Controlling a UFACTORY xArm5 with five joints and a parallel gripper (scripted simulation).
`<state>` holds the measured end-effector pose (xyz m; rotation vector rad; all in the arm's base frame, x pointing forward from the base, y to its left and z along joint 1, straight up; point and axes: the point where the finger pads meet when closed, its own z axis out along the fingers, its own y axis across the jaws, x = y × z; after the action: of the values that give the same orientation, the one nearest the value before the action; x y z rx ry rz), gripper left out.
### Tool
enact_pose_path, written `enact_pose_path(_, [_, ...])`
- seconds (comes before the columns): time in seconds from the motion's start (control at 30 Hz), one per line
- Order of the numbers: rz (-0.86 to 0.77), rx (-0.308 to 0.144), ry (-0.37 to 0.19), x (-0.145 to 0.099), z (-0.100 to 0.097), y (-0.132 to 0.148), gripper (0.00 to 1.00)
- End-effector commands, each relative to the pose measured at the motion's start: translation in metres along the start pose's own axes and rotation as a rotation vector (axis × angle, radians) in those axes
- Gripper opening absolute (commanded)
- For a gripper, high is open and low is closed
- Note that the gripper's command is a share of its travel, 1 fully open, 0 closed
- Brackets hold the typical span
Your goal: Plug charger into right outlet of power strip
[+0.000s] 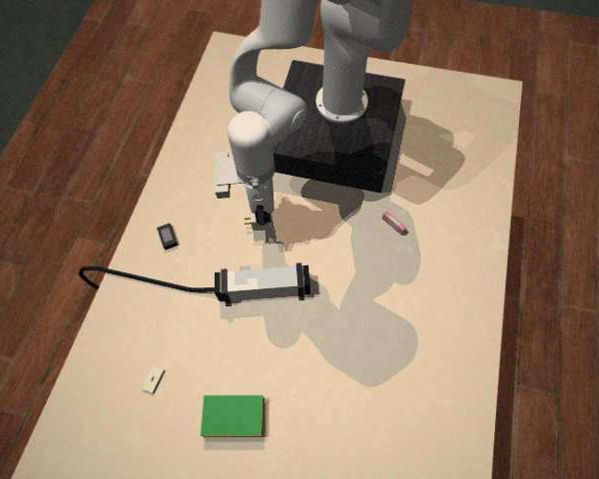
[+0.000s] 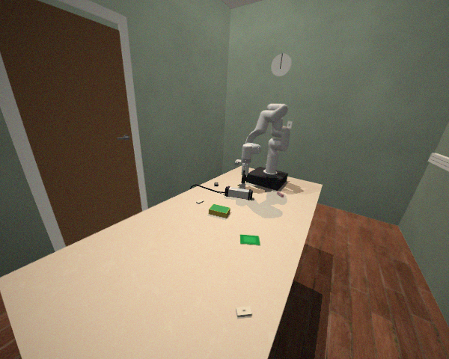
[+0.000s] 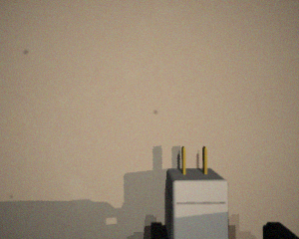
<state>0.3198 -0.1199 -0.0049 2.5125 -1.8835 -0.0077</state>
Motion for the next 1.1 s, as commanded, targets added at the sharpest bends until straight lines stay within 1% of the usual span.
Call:
enact_pose_path(0.0, [0.0, 0.003, 0.002, 0.001, 0.008, -0.002, 0.53])
enact_pose_path(0.13, [0.0, 0.003, 0.002, 0.001, 0.018, -0.002, 0.53])
enact_pose_path(0.2, [0.0, 0.003, 0.002, 0.001, 0.018, -0.002, 0.53])
enact_pose_path(0.63, [0.0, 0.003, 0.002, 0.001, 0.044, -0.003, 0.53])
enact_pose_path(1.07, [0.0, 0.003, 0.002, 0.001, 0.053, -0.003, 0.53])
